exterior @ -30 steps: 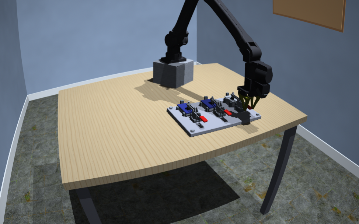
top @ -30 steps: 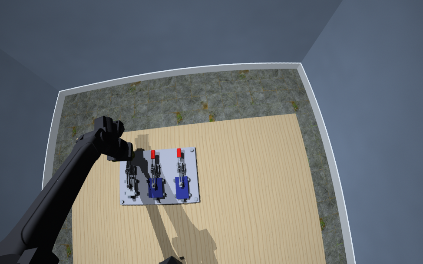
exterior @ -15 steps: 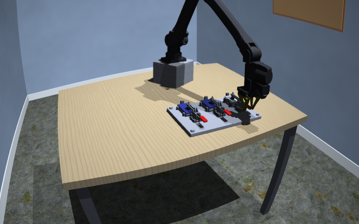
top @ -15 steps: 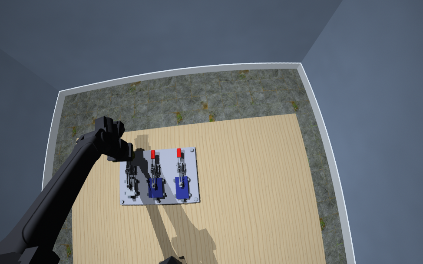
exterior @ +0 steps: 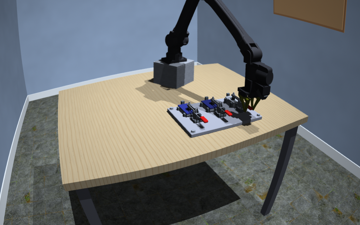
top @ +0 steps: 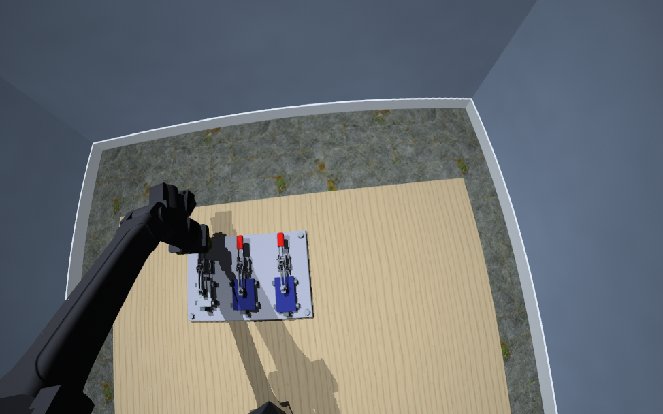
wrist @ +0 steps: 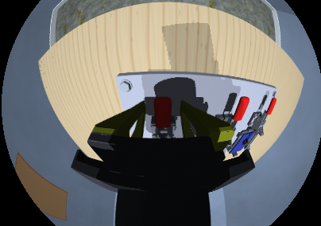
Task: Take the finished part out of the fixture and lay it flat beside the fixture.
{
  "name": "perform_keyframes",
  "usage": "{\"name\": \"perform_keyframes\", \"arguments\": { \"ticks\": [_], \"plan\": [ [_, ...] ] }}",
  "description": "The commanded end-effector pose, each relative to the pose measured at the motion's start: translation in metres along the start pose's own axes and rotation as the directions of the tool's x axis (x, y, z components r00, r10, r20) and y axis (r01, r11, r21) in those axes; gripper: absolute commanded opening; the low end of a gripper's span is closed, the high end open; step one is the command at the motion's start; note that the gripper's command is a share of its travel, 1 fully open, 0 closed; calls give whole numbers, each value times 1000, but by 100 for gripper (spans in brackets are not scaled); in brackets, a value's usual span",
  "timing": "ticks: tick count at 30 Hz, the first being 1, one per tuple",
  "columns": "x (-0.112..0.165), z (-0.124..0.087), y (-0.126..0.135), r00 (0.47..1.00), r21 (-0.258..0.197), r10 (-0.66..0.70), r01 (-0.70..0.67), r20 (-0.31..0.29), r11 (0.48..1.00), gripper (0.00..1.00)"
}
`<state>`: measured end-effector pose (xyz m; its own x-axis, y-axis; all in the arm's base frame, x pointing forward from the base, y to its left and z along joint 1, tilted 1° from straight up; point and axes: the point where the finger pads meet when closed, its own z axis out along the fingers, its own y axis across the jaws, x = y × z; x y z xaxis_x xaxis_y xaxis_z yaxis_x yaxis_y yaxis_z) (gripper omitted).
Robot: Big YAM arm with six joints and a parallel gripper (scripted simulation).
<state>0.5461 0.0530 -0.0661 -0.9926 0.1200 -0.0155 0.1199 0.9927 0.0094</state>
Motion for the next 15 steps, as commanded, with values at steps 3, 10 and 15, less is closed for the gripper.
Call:
{"name": "perform_keyframes", "arguments": {
  "ticks": [3,10,15],
  "plan": [
    [-22,-5,8,1000,-8,6,-5,24,1000,45],
    [-22,-5,9,1000,-9,4,-4,25,1000,45],
    [-22,-5,10,1000,-9,3,-3,25,1000,45]
  ]
}}
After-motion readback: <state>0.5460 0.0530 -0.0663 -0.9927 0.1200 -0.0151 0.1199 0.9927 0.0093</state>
